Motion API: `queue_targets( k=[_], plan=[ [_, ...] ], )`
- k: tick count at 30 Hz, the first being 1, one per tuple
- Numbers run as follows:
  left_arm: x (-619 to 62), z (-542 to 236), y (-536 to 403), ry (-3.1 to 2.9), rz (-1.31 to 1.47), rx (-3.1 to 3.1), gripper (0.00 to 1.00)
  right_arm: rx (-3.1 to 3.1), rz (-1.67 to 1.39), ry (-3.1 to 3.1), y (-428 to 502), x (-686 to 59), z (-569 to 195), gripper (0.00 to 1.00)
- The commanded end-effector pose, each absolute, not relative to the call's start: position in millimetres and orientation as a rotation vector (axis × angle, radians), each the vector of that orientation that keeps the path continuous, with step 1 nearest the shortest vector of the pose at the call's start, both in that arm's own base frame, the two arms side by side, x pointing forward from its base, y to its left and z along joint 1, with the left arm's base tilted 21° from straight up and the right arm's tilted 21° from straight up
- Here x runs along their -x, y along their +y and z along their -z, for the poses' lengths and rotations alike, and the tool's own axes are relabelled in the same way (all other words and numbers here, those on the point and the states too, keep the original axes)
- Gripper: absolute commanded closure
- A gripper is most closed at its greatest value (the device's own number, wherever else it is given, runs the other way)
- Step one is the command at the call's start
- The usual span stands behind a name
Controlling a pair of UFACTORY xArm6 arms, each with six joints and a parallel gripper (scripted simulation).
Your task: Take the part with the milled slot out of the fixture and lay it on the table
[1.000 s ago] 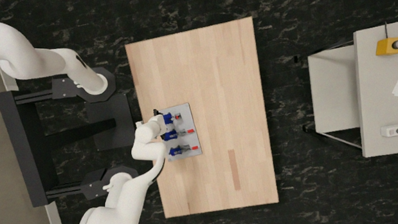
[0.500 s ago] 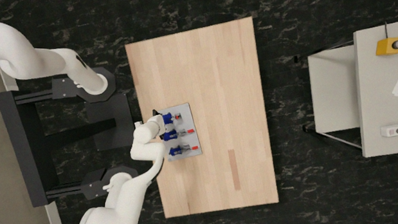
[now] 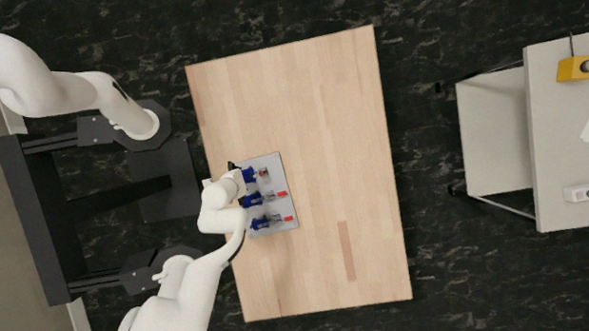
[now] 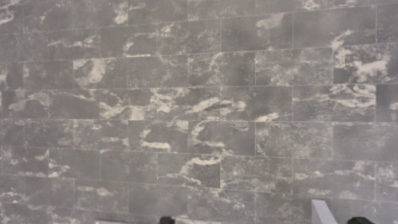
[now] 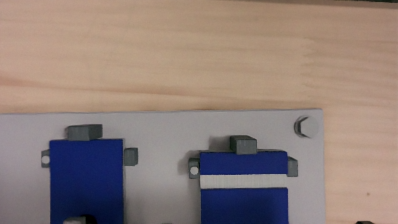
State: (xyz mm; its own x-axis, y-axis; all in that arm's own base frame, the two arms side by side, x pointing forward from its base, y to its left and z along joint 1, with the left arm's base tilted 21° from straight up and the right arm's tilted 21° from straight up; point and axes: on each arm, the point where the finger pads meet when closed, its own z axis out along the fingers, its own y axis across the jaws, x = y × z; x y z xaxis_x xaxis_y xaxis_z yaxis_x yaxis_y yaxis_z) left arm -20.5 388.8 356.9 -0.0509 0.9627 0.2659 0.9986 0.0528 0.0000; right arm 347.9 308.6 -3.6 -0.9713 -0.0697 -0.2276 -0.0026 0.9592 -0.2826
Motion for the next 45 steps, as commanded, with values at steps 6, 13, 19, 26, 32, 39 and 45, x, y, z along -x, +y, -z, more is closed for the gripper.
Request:
queue_targets(
  k=[6, 13, 19, 26, 32, 39, 45],
  plan=[
    [21, -358, 389, -2.127, 0.277, 2.017, 0.0, 0.054, 0.409, 2.871, 304, -354, 24, 0.0],
    [21, -358, 389, -2.127, 0.277, 2.017, 0.0, 0.054, 0.409, 2.871, 302, -356, 29, 0.0],
    [21, -358, 389, -2.127, 0.277, 2.017, 0.0, 0.054, 0.409, 2.871, 302, -356, 30, 0.0],
    [21, -358, 389, -2.127, 0.277, 2.017, 0.0, 0.054, 0.409, 2.872, 302, -356, 30, 0.0],
    [21, -358, 389, -2.127, 0.277, 2.017, 0.0, 0.054, 0.41, 2.872, 302, -356, 30, 0.0],
    [21, -358, 389, -2.127, 0.277, 2.017, 0.0, 0.054, 0.41, 2.872, 301, -356, 32, 0.0],
    [21, -358, 389, -2.127, 0.277, 2.017, 0.0, 0.054, 0.41, 2.872, 301, -357, 35, 0.0]
  ],
)
